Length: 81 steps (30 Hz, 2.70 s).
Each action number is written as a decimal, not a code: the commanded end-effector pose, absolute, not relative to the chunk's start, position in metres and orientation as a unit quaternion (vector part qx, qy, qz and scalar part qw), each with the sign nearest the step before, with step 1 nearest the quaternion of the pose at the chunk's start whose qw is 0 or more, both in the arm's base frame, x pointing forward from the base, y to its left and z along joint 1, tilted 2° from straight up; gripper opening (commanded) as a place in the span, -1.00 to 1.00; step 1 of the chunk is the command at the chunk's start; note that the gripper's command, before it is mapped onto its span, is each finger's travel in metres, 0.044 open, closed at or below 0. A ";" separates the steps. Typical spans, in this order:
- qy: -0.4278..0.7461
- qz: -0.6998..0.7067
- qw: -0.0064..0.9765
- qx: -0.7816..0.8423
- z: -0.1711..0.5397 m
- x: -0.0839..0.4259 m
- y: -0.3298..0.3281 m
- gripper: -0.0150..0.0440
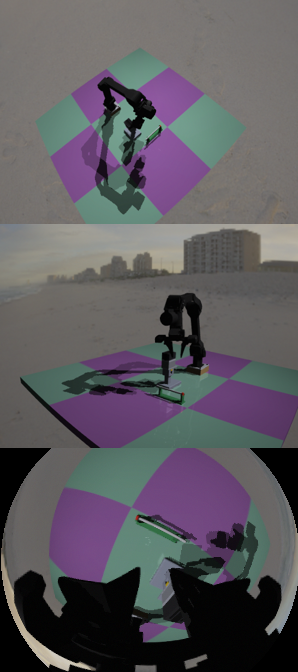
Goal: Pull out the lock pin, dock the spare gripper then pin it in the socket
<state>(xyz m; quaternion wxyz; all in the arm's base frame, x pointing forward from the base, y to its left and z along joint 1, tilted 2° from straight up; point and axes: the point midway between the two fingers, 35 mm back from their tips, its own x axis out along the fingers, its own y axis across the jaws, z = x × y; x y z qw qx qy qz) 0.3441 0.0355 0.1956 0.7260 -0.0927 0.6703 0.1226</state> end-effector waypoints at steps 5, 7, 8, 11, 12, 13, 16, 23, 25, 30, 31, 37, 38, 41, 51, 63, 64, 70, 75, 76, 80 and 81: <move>0.580 0.388 0.462 -0.547 0.156 0.404 0.049 0.12; 0.580 0.388 0.462 -0.547 0.156 0.404 0.049 0.12; 0.580 0.388 0.462 -0.547 0.156 0.404 0.049 0.12; 0.580 0.388 0.462 -0.547 0.156 0.404 0.049 0.12; 0.580 0.388 0.462 -0.547 0.156 0.404 0.049 0.12; 0.580 0.388 0.462 -0.547 0.156 0.404 0.049 0.12; 0.580 0.388 0.462 -0.547 0.156 0.404 0.049 0.12; 0.580 0.388 0.462 -0.547 0.145 0.406 0.048 0.12; 0.580 0.388 0.462 -0.547 0.136 0.407 0.048 0.12; 0.580 0.388 0.462 -0.548 0.107 0.410 0.048 0.12; 0.580 0.388 0.462 -0.548 0.102 0.411 0.048 0.12; 0.580 0.388 0.462 -0.548 0.083 0.411 0.047 0.12; 0.580 0.388 0.462 -0.548 0.082 0.411 0.047 0.12; 0.580 0.388 0.462 -0.548 0.078 0.411 0.046 0.12; 0.580 0.388 0.462 -0.548 0.061 0.413 0.046 0.12; 0.580 0.388 0.462 -0.548 0.042 0.413 0.045 0.12; 0.580 0.388 0.462 -0.548 0.040 0.413 0.045 0.12; 0.580 0.388 0.462 -0.548 0.030 0.413 0.044 0.12; 0.580 0.388 0.462 -0.548 0.026 0.413 0.044 0.12; 0.580 0.388 0.462 -0.548 0.026 0.413 0.044 0.12; 0.580 0.388 0.462 -0.548 0.026 0.413 0.044 0.03; 0.580 0.388 0.462 -0.548 0.026 0.413 0.044 -0.06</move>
